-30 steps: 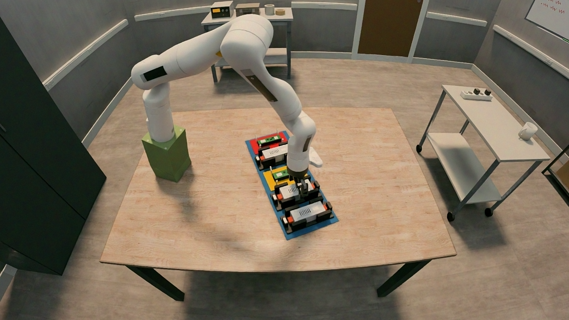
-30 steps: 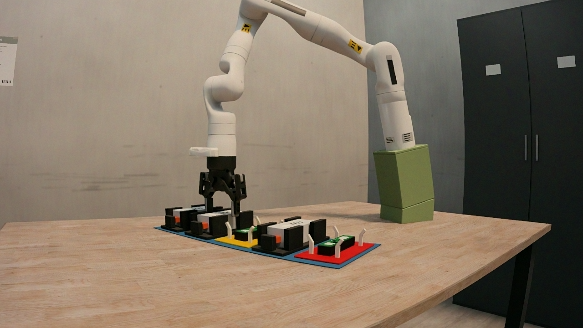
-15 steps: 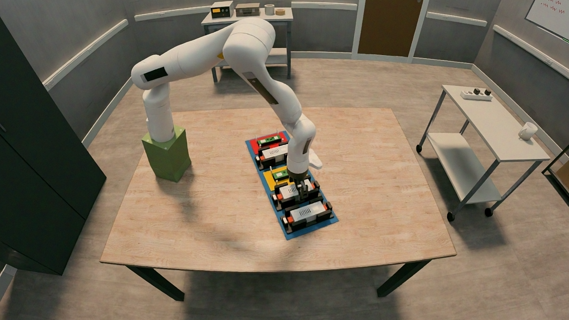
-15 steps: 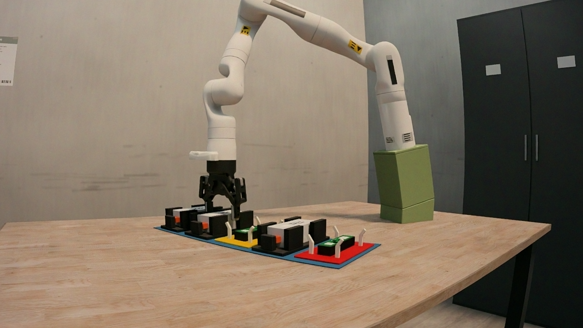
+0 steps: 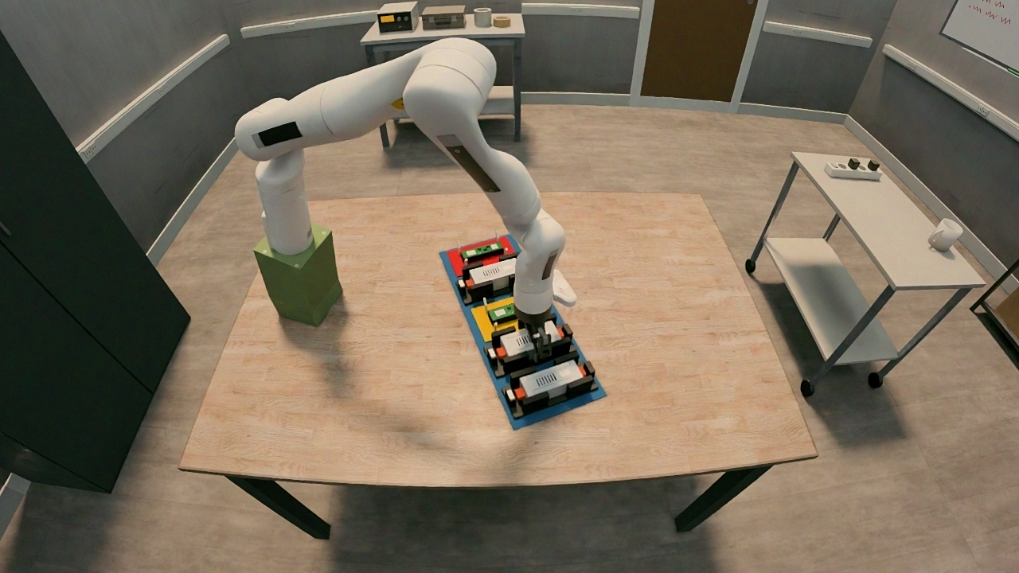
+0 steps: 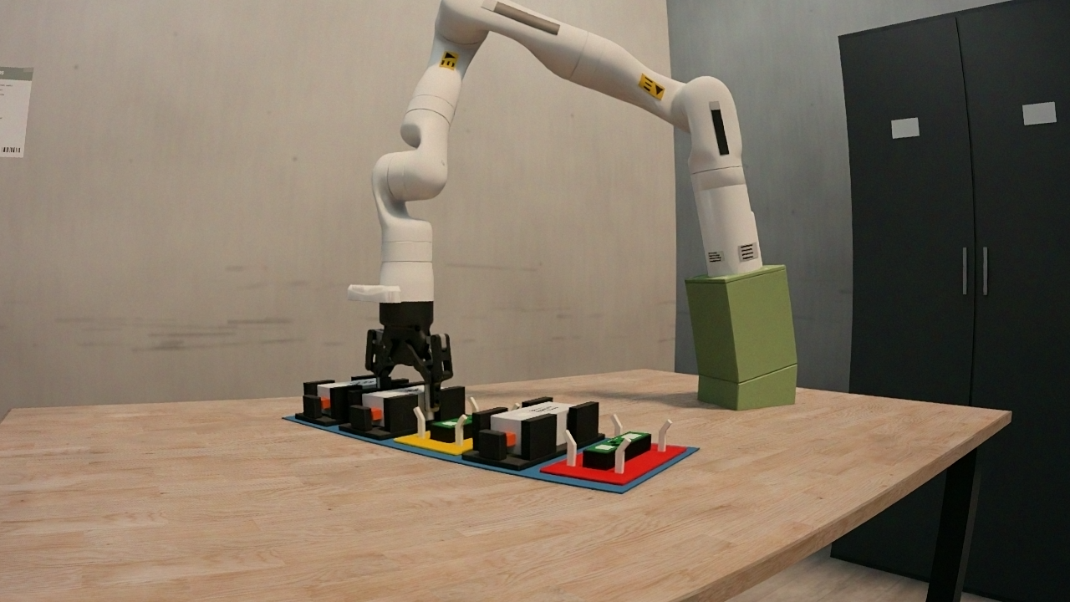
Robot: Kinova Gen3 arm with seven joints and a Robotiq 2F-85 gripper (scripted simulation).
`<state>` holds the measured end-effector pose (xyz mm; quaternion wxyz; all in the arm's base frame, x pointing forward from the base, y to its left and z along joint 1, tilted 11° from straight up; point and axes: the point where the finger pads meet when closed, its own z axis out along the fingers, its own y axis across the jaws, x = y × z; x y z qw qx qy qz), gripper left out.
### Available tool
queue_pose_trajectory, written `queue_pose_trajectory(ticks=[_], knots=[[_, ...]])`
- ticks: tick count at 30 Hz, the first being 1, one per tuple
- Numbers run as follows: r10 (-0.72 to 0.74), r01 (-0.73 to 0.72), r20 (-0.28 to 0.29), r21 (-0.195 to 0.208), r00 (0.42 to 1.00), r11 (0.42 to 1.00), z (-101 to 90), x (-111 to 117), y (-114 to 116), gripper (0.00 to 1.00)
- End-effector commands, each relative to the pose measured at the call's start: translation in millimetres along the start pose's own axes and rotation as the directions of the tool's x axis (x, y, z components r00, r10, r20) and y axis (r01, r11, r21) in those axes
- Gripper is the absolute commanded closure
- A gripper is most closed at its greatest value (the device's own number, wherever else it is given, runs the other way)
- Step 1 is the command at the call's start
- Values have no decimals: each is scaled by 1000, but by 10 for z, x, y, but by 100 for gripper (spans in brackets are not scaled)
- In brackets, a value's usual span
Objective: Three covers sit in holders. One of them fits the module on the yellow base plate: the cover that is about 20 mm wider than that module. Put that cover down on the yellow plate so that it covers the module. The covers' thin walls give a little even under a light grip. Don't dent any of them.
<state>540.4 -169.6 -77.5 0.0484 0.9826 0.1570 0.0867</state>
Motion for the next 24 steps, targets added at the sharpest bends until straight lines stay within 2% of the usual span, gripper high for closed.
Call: queue_pose_trajectory(ticks=[1,2,3,24], knots=[[0,0,-2,-1,1000,1000,-7,7,5,0],[0,0,-2,-1,1000,1000,-7,7,5,0],[0,0,-2,-1,1000,1000,-8,8,5,30],[0,0,-2,-1,1000,1000,-8,8,5,30]])
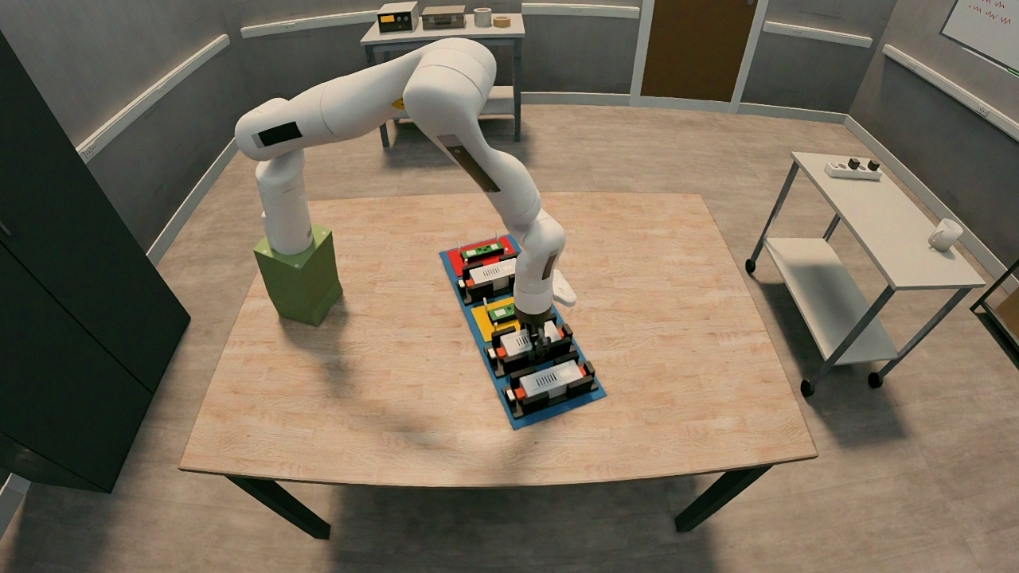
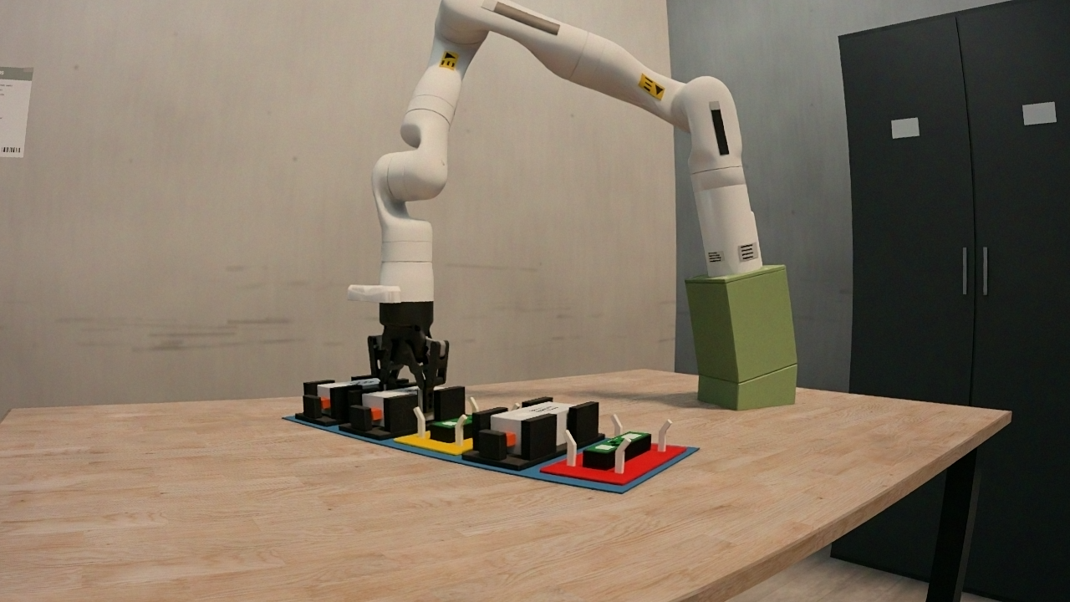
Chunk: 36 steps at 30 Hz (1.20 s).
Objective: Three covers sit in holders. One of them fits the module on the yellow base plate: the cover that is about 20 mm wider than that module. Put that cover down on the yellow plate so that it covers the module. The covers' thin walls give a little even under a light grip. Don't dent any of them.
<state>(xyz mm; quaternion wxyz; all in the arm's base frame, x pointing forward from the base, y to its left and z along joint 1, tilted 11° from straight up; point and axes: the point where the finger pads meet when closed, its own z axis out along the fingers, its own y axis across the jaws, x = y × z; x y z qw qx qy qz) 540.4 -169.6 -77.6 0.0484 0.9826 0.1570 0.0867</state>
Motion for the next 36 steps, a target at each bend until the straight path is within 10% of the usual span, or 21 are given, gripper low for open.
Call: queue_pose_trajectory(ticks=[1,12,13,36], knots=[[0,0,-2,-1,1000,1000,-9,7,5,30],[0,0,-2,-1,1000,1000,-9,7,5,30],[0,0,-2,-1,1000,1000,-9,7,5,100],[0,0,-2,-1,1000,1000,-10,9,5,100]])
